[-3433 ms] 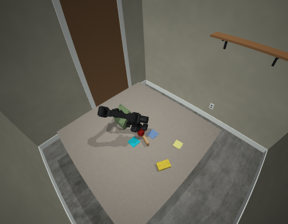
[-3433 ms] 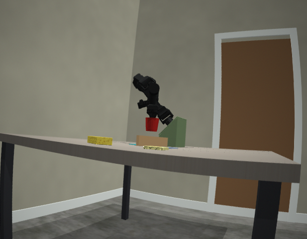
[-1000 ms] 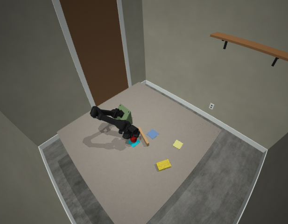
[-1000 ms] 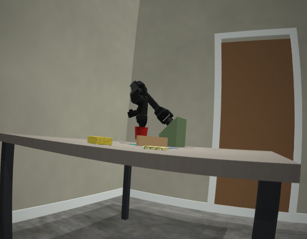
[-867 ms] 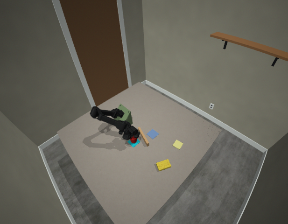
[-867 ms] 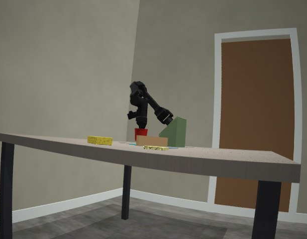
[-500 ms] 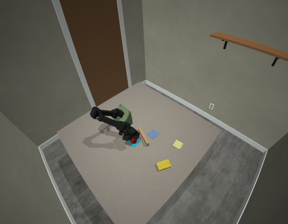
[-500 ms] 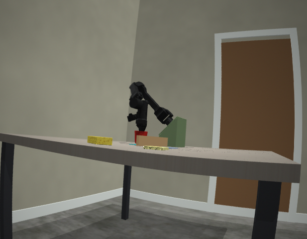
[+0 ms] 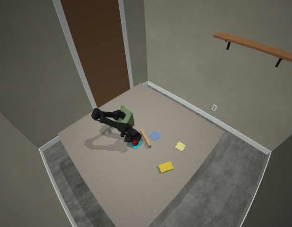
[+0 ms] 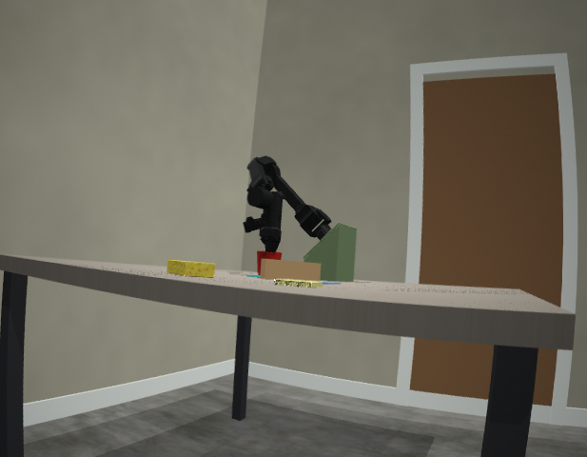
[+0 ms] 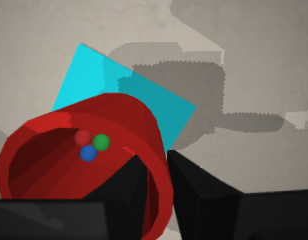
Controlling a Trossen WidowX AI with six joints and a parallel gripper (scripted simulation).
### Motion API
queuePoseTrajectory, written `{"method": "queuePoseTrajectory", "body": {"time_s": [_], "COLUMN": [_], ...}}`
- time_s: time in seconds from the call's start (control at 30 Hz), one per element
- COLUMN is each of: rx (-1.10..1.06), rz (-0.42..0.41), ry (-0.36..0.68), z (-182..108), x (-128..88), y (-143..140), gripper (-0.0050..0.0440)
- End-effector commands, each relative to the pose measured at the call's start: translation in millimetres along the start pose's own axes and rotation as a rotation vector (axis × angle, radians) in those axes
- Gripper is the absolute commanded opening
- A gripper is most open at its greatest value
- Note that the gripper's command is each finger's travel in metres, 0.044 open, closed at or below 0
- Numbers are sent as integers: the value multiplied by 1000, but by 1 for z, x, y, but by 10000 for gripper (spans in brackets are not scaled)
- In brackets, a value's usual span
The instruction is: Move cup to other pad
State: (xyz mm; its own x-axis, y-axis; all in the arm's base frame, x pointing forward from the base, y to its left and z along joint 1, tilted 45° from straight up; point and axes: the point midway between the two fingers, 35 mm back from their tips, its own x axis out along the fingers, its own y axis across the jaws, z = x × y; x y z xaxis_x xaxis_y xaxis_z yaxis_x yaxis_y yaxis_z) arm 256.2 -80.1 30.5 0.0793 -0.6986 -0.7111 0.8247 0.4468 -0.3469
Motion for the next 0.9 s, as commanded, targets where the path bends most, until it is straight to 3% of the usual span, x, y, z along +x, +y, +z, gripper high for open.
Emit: {"method": "queuePoseTrajectory", "body": {"time_s": [0.0, 0.4, 0.87], "rx": [9, 9, 3], "rz": [10, 10, 8], "ry": [-6, -5, -5], "z": [3, 3, 1], "x": [-3, -5, -39], "y": [1, 2, 2], "gripper": [120, 128, 128]}}
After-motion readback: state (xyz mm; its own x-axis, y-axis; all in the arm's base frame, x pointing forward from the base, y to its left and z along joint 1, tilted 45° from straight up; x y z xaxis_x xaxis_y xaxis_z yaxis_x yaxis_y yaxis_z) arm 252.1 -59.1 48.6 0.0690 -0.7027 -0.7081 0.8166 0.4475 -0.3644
